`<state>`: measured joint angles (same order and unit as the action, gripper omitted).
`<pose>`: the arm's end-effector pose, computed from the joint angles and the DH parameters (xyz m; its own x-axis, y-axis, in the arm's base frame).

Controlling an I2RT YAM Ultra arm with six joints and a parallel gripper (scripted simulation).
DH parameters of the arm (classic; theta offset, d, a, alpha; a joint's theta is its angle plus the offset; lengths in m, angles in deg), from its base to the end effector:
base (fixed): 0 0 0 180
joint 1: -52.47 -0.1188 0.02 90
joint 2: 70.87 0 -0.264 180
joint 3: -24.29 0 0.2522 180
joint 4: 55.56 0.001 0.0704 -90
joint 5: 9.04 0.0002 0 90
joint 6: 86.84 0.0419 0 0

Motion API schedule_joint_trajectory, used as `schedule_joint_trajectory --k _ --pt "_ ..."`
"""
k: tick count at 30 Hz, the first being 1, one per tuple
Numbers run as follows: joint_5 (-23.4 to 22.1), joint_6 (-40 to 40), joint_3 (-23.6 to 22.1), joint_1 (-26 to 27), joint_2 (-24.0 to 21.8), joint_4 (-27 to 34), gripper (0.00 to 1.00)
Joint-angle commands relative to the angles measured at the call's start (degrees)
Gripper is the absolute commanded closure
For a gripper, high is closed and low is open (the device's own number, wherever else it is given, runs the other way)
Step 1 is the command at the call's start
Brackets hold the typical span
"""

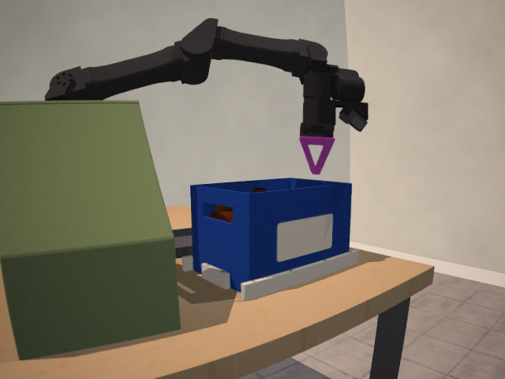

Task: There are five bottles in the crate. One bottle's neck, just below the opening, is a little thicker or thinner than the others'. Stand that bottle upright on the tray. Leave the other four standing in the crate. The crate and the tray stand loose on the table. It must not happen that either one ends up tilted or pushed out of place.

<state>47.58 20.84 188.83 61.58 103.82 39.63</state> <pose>0.5005 -0.0559 -0.0028 -0.8234 0.3889 0.4132 0.5521 0.7172 0.4252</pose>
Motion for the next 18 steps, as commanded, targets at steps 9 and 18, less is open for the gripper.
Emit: schedule_joint_trajectory --k 9,18 --pt "-0.34 1.56 -3.54 0.05 -2.25 -4.88 0.39" --pt "-0.32 2.11 -5.19 0.19 -2.43 -6.72 0.39"
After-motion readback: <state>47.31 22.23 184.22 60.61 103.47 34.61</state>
